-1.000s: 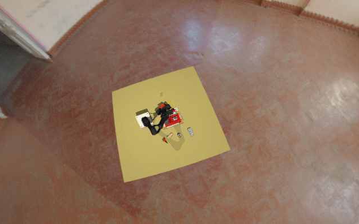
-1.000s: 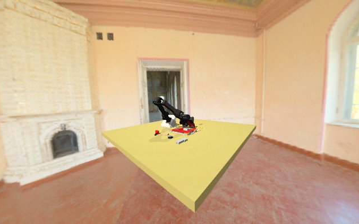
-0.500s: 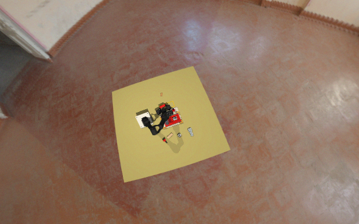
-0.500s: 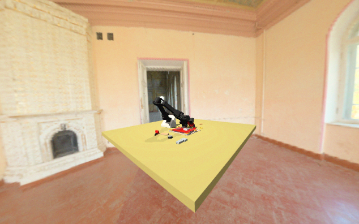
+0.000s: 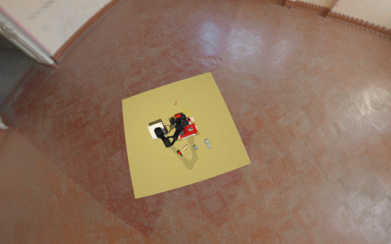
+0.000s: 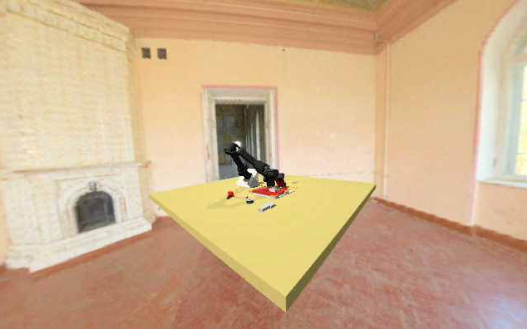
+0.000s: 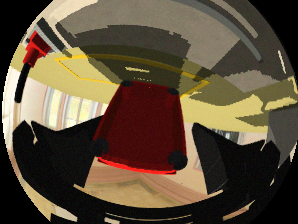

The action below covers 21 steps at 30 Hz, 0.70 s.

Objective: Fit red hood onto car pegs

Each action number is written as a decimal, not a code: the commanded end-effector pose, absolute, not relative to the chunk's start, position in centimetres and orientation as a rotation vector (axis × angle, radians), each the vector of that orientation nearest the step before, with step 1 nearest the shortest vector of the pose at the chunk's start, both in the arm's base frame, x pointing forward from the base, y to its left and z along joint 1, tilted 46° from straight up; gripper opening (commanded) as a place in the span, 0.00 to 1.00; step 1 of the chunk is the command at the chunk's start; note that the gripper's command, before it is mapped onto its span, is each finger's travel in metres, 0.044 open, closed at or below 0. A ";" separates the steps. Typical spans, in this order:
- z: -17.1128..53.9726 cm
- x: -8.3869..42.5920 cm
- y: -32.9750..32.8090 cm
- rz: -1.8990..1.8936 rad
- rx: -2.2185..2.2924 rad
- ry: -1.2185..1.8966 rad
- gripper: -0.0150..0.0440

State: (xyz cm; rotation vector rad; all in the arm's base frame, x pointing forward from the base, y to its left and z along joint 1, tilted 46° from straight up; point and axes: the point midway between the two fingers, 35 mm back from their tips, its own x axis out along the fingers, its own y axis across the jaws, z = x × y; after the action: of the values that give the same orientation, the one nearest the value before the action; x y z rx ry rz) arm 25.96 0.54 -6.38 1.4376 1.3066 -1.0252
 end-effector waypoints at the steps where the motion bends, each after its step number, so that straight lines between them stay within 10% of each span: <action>1: -4.2 26.6 0.5 -1.037 1.459 1.282 1.00; 21: 2.4 26.4 1.0 -1.118 1.514 1.257 1.00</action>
State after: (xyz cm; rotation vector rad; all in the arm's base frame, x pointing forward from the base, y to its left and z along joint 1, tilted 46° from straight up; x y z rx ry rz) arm 26.45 0.94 2.46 1.5167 1.2515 -1.1181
